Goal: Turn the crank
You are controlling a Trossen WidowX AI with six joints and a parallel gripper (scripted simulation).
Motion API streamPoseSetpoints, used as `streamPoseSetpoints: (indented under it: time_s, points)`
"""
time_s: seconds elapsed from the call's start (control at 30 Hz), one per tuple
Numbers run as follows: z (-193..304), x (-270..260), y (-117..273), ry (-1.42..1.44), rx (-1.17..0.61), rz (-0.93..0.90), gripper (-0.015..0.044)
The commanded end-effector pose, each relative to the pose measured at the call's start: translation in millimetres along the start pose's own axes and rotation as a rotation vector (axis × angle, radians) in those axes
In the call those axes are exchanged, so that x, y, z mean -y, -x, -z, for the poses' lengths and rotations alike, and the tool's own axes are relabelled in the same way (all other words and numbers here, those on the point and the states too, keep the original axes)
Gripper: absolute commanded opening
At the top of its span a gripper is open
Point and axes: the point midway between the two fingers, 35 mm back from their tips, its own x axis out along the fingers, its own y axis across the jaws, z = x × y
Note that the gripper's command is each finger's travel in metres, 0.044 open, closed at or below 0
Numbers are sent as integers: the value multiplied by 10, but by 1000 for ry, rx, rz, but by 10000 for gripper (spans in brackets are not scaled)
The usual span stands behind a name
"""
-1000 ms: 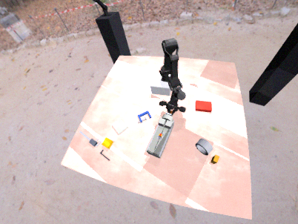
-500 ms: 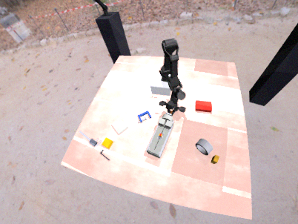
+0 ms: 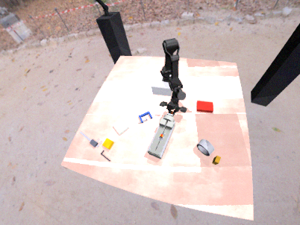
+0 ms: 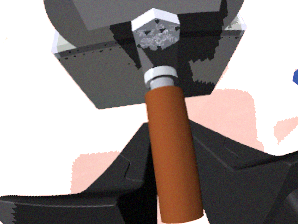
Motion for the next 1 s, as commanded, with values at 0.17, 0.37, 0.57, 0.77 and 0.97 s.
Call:
streamPoseSetpoints:
  time_s: [0.17,0.37,0.57,0.77,0.97]
  points:
    - [-7,94,10,0,4,20,0]
    - [-15,118,19,0,4,21,0]
    - [-27,140,30,0,4,21,0]
    - [-39,161,42,0,4,21,0]
    - [-52,181,55,0,4,21,0]
